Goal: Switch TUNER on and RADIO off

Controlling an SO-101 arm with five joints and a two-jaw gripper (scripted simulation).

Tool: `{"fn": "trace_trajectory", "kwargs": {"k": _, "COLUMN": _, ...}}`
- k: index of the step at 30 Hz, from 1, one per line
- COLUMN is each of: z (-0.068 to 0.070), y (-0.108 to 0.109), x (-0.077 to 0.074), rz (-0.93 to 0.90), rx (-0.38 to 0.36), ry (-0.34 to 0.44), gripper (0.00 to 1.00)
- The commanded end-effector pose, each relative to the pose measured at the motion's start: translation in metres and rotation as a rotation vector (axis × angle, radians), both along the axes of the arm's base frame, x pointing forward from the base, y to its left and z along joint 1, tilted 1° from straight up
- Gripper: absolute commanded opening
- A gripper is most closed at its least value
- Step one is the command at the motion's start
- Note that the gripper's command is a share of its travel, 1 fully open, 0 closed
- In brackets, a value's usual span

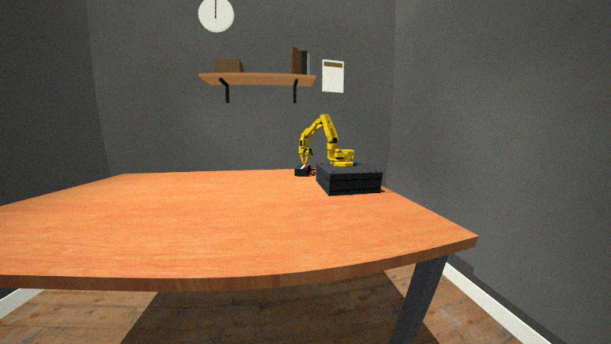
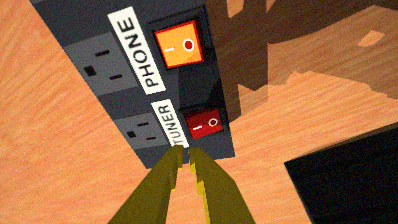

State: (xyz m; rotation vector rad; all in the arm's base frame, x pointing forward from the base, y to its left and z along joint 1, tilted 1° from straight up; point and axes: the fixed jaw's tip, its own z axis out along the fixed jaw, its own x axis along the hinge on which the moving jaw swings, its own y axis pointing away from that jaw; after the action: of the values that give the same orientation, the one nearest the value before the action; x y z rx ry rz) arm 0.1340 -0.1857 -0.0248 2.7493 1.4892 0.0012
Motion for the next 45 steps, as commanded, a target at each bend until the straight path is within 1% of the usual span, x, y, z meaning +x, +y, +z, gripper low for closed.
{"fn": "trace_trajectory", "kwargs": {"k": 1, "z": -0.0065, "y": 0.0058, "x": -0.001, "rz": 0.0, "rx": 0.02, "ry": 0.013, "gripper": 0.0}}
{"fn": "trace_trajectory", "kwargs": {"k": 14, "z": -0.0075, "y": 0.006, "x": -0.0011, "rz": 0.0, "rx": 0.02, "ry": 0.013, "gripper": 0.0}}
{"fn": "trace_trajectory", "kwargs": {"k": 33, "z": -0.0143, "y": 0.0061, "x": -0.0012, "rz": 0.0, "rx": 0.02, "ry": 0.013, "gripper": 0.0}}
{"fn": "trace_trajectory", "kwargs": {"k": 45, "z": -0.0156, "y": 0.0062, "x": -0.0012, "rz": 0.0, "rx": 0.02, "ry": 0.013, "gripper": 0.0}}
